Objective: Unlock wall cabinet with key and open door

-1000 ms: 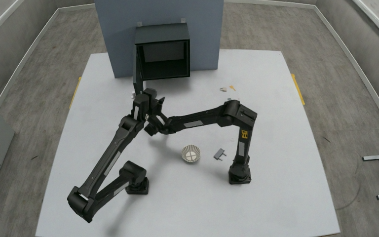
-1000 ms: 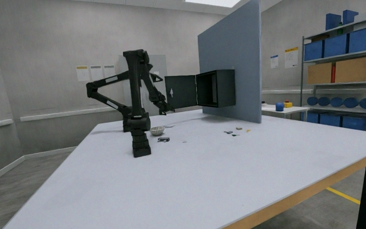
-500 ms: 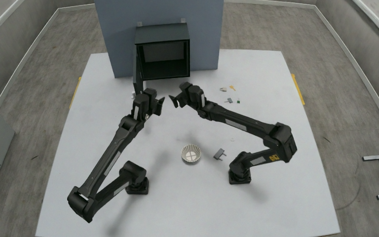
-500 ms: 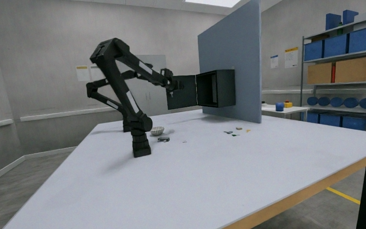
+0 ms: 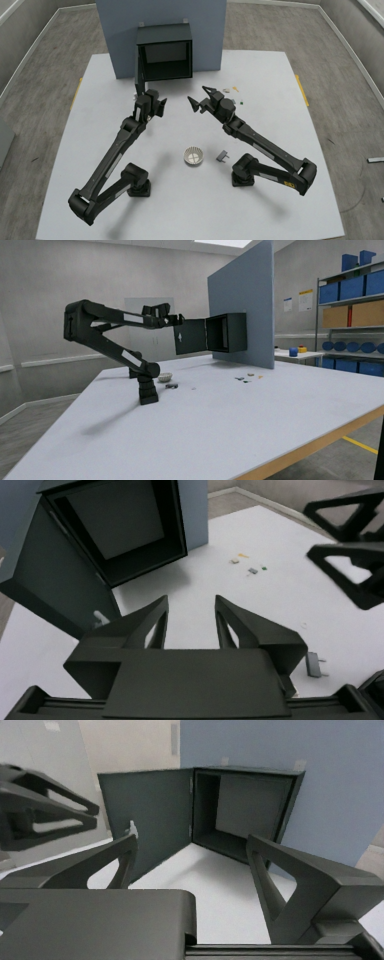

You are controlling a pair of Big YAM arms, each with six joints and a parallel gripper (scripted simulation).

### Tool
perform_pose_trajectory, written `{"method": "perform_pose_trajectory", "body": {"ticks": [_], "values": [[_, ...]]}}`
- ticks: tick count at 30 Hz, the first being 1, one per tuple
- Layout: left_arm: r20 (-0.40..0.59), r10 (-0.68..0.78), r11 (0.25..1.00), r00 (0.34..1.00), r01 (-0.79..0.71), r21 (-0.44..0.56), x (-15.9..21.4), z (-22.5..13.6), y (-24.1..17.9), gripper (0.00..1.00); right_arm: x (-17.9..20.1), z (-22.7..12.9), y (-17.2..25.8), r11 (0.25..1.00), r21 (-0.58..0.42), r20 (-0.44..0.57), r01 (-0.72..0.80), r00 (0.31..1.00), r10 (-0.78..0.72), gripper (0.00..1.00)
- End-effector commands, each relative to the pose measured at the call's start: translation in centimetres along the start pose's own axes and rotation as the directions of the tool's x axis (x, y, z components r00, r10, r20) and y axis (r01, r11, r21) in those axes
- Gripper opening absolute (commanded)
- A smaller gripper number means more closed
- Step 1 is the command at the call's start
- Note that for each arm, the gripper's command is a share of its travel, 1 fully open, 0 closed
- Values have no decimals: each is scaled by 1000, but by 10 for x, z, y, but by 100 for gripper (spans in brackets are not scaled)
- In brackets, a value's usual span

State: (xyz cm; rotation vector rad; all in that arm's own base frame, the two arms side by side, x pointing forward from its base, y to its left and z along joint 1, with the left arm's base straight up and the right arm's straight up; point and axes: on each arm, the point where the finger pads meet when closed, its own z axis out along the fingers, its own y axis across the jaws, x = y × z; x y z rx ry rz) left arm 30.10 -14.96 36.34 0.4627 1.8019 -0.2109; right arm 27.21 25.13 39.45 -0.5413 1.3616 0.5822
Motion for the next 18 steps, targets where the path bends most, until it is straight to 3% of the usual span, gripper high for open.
{"method": "perform_pose_trajectory", "body": {"ticks": [1, 18], "values": [[29, -1, 1000, 1000, 1, -4, -16, -3, 2, 44, -23, -14, -6, 999, 6, 81, -34, 996, 34, 100], [29, -1, 1000, 1000, 1, -4, -16, -3, 2, 44, -34, -16, -6, 1000, 3, 105, -22, 994, 22, 100]]}}
